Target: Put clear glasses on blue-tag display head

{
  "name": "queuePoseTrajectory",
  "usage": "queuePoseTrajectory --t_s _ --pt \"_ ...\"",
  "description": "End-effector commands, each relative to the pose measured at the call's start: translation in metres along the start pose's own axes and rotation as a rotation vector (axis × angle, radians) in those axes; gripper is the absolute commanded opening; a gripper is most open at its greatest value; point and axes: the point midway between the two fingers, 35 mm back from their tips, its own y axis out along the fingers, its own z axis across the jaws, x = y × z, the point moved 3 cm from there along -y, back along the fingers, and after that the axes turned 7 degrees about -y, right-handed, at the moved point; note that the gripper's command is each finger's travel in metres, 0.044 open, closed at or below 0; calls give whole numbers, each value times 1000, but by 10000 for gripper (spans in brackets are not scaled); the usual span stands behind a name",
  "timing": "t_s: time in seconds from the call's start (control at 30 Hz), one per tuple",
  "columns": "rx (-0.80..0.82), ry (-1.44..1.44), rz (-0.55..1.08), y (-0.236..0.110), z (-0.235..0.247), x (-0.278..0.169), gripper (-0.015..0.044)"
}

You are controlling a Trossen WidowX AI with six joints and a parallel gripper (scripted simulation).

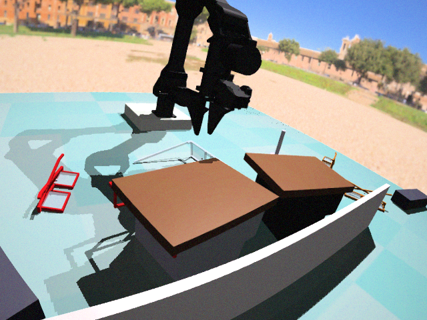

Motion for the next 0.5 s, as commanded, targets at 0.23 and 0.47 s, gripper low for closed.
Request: queuePoseTrajectory --t_s 0.23,0.47 --pt "3 -5 -3 -2 -1 1 140" --pt "3 -5 -3 8 -1 2 140"
